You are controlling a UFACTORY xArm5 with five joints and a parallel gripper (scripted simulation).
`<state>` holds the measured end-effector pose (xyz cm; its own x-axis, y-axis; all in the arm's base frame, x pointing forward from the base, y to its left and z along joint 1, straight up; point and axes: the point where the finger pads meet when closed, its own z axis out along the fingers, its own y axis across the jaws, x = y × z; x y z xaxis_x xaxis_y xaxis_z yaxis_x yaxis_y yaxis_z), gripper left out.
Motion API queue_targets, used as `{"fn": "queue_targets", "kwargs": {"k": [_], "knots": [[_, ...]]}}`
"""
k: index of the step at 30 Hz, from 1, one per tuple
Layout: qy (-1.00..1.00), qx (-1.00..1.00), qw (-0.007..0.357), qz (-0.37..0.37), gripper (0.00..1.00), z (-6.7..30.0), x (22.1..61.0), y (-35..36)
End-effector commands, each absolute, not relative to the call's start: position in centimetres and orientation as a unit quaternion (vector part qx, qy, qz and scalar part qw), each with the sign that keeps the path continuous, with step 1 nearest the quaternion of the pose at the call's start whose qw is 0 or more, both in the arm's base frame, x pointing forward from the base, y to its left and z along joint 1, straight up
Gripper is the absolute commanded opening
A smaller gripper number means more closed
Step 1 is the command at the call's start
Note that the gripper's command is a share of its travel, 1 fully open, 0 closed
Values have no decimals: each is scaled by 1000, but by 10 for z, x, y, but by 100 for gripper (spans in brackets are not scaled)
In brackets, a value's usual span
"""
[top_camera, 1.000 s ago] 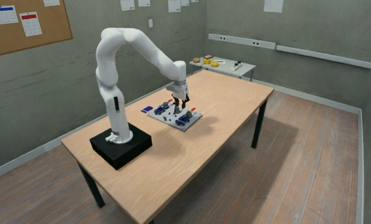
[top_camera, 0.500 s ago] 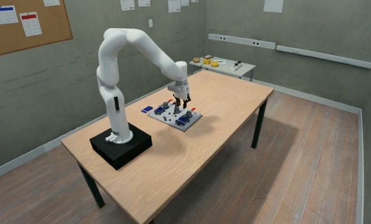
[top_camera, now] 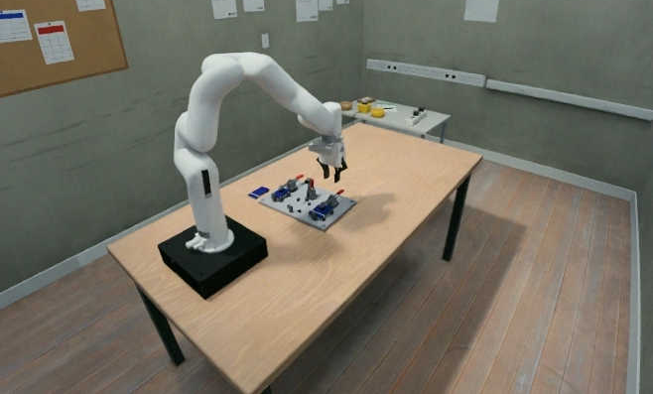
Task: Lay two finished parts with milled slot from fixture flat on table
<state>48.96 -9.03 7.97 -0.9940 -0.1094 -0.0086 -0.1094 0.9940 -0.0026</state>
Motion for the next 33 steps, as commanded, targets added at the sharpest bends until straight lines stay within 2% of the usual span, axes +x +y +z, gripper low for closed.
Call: {"fn": "queue_targets", "kwargs": {"k": [1, 10, 22, 33], "knots": [[999, -54, 2, 0, 48, 80, 523, -88], [999, -54, 2, 0, 48, 80, 543, -86], [999, -54, 2, 0, 48, 78, 545, -86], [999, -54, 2, 0, 48, 49, 545, -86]]}}
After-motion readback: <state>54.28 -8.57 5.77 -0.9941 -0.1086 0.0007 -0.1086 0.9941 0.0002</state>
